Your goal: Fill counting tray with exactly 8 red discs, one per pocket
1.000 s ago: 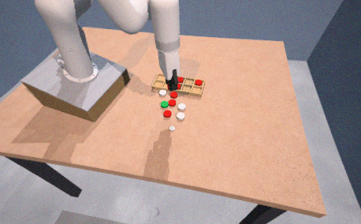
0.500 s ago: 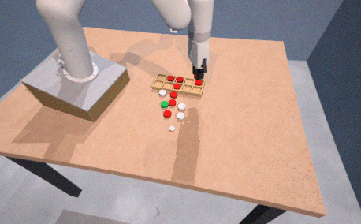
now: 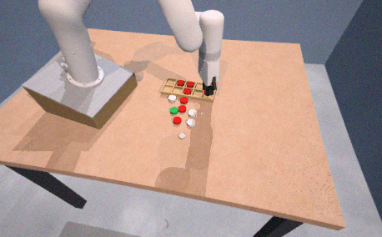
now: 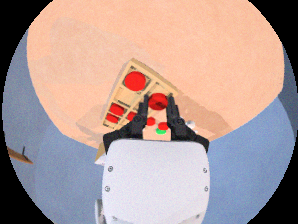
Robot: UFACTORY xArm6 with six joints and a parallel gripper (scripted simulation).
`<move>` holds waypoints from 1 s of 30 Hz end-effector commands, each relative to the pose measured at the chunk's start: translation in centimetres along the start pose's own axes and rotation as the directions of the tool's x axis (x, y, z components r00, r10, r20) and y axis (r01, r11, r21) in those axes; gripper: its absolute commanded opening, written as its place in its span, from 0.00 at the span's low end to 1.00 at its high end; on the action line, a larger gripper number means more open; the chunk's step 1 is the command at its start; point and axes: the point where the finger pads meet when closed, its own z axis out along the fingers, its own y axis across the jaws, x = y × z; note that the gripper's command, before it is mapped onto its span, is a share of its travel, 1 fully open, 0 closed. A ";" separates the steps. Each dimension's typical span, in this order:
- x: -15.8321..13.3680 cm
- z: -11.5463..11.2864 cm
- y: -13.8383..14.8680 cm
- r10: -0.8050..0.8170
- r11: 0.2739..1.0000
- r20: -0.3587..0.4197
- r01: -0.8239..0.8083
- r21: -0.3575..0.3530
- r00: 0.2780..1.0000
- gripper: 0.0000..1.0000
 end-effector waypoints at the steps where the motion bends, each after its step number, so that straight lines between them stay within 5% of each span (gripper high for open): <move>1: 0.2 0.3 0.1 0.002 1.000 -0.005 -0.002 -0.002 1.000 0.00; 21: 0.2 1.1 0.1 0.002 1.000 -0.005 -0.002 -0.001 1.000 0.00; 22: 0.2 1.1 0.1 0.002 1.000 -0.005 -0.002 -0.001 1.000 0.47; 30: 0.2 1.1 0.1 0.002 1.000 -0.005 -0.002 -0.001 1.000 0.47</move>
